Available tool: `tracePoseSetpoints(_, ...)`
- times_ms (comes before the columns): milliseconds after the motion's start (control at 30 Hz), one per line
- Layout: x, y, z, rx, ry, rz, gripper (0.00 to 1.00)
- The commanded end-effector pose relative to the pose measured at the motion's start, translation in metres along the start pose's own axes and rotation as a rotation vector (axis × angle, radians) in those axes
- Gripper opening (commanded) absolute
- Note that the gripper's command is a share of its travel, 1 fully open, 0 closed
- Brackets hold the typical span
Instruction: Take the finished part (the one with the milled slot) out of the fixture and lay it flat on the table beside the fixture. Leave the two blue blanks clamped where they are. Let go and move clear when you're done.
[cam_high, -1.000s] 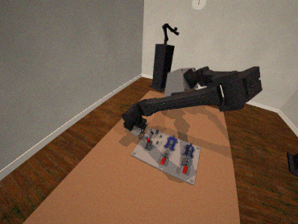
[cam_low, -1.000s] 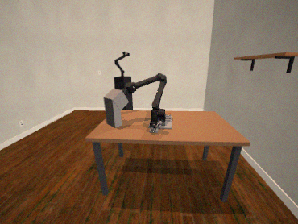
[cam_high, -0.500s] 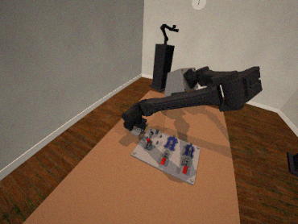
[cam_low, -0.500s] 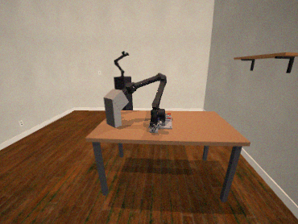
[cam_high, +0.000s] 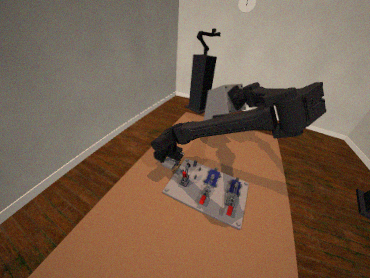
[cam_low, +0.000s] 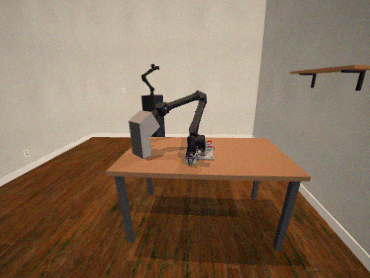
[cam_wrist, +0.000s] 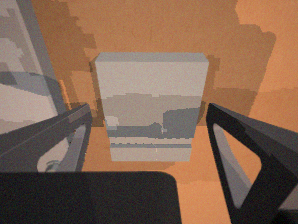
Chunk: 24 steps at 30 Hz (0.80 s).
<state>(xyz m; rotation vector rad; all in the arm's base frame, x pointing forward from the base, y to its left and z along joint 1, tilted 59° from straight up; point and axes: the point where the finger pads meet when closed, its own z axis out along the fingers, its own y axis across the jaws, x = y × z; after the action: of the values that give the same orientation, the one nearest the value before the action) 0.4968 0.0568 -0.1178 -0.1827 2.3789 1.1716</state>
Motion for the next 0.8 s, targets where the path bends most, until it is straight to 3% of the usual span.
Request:
tracePoseSetpoints(0, -0.007, -0.005, -0.020, 0.012, -0.026, 0.001, 0.85)
tracePoseSetpoints(767, -0.013, -0.005, -0.095, 0.016, -0.034, -0.014, 0.85)
